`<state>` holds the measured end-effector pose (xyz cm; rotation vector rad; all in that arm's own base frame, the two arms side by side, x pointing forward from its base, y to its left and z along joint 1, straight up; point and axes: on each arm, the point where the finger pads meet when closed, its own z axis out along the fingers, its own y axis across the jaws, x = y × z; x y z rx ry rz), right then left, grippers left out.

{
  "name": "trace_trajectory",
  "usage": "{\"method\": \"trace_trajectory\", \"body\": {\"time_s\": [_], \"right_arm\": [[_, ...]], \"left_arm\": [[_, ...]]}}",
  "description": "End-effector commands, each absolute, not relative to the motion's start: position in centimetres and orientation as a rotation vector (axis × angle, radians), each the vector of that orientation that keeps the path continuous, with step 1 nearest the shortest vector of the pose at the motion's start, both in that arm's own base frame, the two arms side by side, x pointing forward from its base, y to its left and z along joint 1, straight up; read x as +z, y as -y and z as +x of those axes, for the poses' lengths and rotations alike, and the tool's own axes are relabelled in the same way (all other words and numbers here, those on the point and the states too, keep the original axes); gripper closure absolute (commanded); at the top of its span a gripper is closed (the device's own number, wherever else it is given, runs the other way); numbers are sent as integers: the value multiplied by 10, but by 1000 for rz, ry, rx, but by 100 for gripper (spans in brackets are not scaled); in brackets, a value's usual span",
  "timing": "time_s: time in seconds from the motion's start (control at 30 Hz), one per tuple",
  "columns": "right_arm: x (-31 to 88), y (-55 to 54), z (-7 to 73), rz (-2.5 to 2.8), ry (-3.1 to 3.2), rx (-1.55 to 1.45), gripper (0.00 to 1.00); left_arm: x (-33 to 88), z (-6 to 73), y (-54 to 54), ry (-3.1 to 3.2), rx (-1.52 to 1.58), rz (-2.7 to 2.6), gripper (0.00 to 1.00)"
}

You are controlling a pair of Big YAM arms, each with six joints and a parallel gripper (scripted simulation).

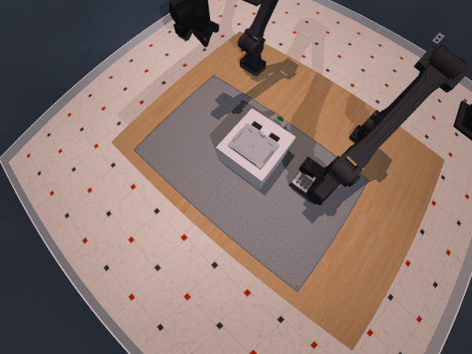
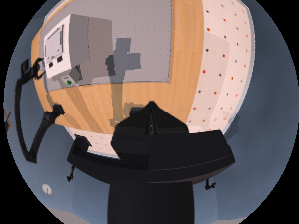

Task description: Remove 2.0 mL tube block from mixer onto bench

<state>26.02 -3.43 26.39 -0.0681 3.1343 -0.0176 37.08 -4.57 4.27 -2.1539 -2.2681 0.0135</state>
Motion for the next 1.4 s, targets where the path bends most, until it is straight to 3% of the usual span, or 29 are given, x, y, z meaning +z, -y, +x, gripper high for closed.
{"method": "trace_trajectory", "body": {"time_s": [0.0, 1.37], "right_arm": [[283, 36, 274, -84, -3074, -32, 100], [281, 35, 273, -84, -3080, -30, 100]], "left_arm": [[79, 401, 54, 2325, -75, -2216, 100], [65, 397, 53, 2317, -53, -2207, 100]]}}
